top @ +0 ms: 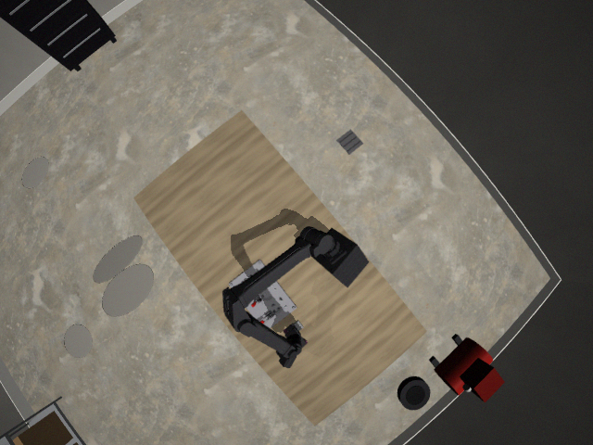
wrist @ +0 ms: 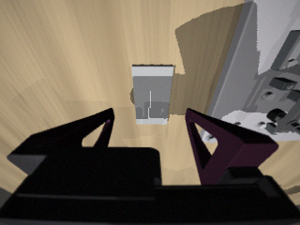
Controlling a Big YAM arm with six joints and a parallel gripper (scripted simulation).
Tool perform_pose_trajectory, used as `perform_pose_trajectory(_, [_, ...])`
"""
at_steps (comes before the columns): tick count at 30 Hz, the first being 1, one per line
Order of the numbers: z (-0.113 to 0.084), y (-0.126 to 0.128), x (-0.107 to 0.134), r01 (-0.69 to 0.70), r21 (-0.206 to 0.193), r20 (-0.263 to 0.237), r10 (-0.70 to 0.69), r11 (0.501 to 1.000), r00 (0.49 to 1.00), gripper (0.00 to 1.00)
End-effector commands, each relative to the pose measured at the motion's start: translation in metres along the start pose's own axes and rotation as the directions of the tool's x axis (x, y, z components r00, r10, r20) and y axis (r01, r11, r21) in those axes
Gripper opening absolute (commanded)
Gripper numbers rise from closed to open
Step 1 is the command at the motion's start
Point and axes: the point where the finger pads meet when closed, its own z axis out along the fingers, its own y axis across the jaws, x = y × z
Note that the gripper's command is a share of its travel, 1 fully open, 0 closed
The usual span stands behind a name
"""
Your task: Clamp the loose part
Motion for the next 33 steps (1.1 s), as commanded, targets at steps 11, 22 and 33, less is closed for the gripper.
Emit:
perform_pose_trajectory(11, [0.015, -0.001, 0.0, -0.01, 0.004, -0.01, 0.01, 1.0, 1.0, 0.92])
perform_pose_trajectory(22, [0.015, -0.001, 0.0, -0.01, 0.004, -0.009, 0.01, 1.0, 1.0, 0.92])
perform_pose_trajectory(33, [0.026, -0.001, -0.002, -0.011, 0.004, -0.007, 0.011, 1.0, 1.0, 0.92])
